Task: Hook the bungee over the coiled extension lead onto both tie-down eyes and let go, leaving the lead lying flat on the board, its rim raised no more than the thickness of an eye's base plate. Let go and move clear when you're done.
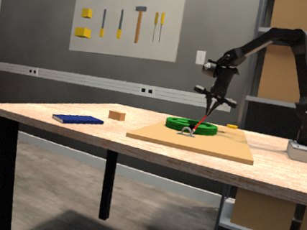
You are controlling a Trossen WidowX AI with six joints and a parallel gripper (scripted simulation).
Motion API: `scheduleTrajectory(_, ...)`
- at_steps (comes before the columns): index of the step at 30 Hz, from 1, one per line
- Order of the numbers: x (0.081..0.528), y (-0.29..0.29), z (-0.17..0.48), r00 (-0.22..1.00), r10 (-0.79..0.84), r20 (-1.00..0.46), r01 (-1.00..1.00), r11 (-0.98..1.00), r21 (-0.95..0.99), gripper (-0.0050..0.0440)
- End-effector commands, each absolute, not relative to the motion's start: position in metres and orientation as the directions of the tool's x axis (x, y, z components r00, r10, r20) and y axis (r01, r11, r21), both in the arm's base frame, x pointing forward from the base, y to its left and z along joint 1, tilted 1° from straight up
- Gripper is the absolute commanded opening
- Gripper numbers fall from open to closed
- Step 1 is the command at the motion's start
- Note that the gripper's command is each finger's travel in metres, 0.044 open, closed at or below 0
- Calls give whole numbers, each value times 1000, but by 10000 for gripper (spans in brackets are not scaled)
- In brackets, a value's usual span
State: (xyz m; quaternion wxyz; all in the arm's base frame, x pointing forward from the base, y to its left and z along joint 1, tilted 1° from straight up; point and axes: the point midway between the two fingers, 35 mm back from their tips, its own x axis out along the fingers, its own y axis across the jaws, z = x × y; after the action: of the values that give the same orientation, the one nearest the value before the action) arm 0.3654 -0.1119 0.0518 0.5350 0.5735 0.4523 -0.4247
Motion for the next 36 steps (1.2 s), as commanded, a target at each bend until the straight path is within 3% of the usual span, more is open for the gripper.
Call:
scheduleTrajectory(1, 374, -127, 61, 270, 36, -962, 963, 2, 270, -50)
scheduleTrajectory(36, 370, -139, 68, 302, 24, -953, 950, 75, 303, -50)
